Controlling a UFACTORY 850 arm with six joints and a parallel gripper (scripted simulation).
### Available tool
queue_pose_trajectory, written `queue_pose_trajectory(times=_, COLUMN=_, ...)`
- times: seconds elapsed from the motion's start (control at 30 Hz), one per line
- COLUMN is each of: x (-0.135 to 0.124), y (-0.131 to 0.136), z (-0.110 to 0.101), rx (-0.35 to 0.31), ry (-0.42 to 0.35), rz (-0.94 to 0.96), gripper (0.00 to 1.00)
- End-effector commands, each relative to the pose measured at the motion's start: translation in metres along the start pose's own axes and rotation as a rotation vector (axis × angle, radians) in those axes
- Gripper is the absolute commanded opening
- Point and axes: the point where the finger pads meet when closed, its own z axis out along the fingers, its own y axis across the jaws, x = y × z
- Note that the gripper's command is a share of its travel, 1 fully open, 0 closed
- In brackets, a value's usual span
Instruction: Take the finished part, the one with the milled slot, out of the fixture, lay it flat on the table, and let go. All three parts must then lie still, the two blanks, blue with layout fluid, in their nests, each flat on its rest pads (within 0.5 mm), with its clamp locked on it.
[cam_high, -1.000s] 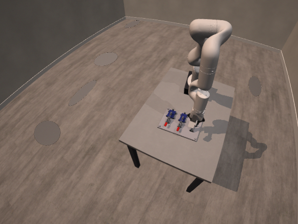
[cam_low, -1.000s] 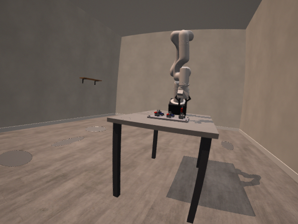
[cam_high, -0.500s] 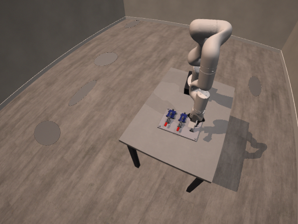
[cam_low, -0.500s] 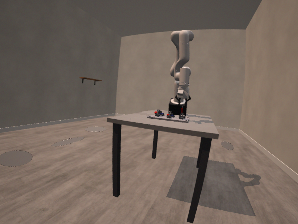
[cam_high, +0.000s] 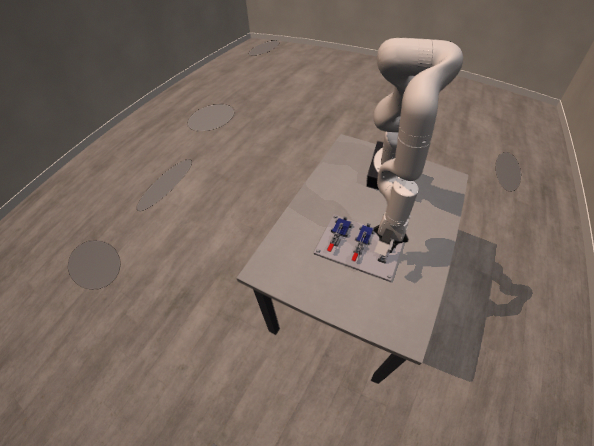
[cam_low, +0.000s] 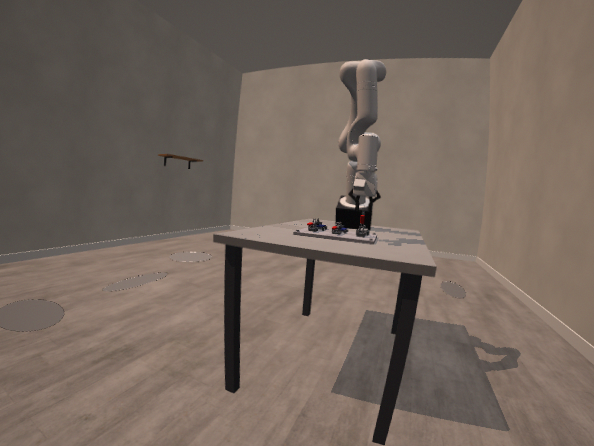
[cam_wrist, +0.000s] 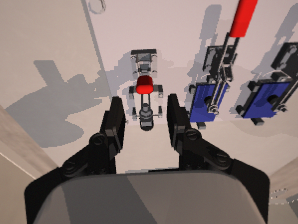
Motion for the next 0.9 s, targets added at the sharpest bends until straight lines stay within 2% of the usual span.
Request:
queue_pose_trajectory(times=0.0, x=0.0006, y=-0.0002, z=-0.0003, rx=0.000, ry=0.001, rz=0.000, gripper=0.47)
queue_pose_trajectory(times=0.77, x=0.0006, y=-0.0002, z=-0.0003, rx=0.000, ry=0.000, rz=0.000, gripper=0.47)
queue_pose_trajectory(times=0.8, x=0.0006, y=-0.0002, z=-0.0003, rx=0.000, ry=0.000, rz=0.000, gripper=1.00)
queue_pose_trajectory(times=0.87, x=0.0006, y=-0.0002, z=-0.0003, rx=0.000, ry=0.000, rz=0.000, gripper=1.00)
